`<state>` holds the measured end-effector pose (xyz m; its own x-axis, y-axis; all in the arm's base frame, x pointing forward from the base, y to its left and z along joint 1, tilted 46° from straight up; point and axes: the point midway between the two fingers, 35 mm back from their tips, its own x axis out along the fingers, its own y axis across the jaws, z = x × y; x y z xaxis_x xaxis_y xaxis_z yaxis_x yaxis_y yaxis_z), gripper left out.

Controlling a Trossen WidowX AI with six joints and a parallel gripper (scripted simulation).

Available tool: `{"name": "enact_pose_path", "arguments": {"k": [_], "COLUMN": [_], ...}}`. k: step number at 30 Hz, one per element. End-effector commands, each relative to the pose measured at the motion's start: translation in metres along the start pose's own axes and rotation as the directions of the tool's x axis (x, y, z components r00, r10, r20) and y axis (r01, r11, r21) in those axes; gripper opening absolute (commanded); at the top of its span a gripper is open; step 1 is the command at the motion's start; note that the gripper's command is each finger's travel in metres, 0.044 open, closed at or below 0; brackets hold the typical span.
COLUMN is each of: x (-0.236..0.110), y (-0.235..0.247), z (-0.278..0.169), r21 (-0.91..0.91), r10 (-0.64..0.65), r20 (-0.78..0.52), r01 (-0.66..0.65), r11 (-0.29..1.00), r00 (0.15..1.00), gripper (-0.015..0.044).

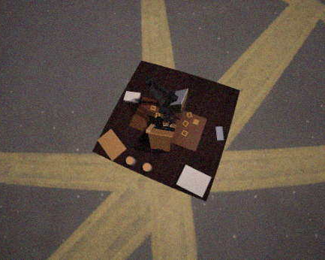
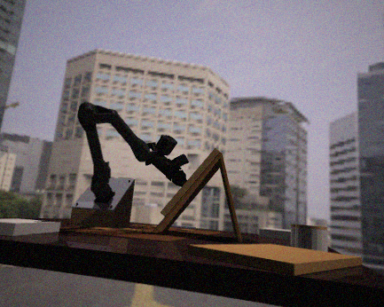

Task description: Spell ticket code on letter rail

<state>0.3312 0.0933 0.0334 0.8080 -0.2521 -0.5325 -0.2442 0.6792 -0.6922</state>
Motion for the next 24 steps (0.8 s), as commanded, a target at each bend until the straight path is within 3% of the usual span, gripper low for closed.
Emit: {"name": "enact_pose_path", "arguments": {"k": [1, 24], "x": [0.000, 0.000], "y": [-0.003, -0.019], "z": [-0.001, 0.000], "r21": [-0.005, -0.005], "r10": [0.003, 0.002], "r20": [-0.001, -0.002], "r01": [-0.003, -0.002], "r11": [1.000, 1.000], "r00": [1.000, 1.000], "gripper": [0.0000, 0.0000]}}
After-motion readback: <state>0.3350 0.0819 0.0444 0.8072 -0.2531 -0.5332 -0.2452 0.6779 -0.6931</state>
